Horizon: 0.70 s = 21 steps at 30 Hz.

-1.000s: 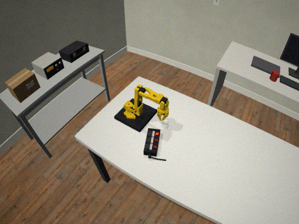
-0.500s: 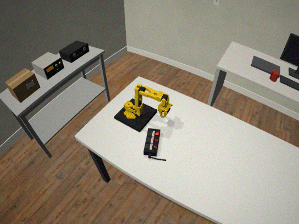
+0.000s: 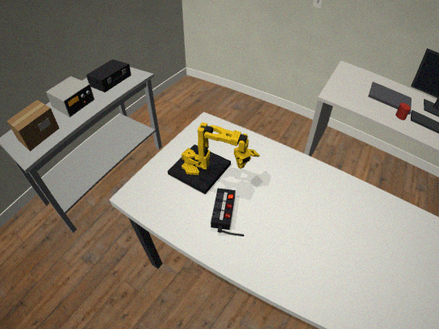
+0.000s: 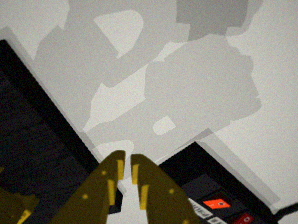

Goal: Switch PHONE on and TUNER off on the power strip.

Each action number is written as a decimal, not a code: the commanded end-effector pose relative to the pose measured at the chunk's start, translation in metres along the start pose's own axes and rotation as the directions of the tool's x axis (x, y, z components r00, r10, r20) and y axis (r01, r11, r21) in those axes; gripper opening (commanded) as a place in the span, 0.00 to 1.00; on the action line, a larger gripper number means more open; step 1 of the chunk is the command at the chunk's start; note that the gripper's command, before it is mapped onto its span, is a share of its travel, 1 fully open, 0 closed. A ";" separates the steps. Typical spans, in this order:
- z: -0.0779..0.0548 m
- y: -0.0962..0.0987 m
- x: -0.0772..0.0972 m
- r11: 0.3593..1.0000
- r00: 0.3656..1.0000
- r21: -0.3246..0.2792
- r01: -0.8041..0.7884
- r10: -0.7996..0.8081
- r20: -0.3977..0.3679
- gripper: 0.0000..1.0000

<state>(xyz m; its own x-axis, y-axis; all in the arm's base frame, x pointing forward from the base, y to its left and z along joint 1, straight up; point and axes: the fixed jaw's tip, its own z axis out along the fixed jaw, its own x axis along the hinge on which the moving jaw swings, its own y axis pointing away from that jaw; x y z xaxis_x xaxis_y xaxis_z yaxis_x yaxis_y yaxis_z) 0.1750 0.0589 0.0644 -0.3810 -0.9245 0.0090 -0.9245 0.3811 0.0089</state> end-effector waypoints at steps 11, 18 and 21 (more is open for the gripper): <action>-0.007 0.014 -0.016 0.899 0.898 0.004 -0.439 0.439 0.012 0.00; -0.008 0.018 -0.020 0.820 0.820 0.002 -0.572 0.572 0.012 0.00; -0.009 0.021 -0.023 0.766 0.766 0.001 -0.642 0.642 0.012 0.00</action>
<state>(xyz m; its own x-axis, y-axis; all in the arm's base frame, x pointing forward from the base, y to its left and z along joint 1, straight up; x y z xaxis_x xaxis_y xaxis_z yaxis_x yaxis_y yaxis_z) 0.1662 0.0836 0.0700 -0.8455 -0.5338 0.0116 -0.5339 0.8456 0.0004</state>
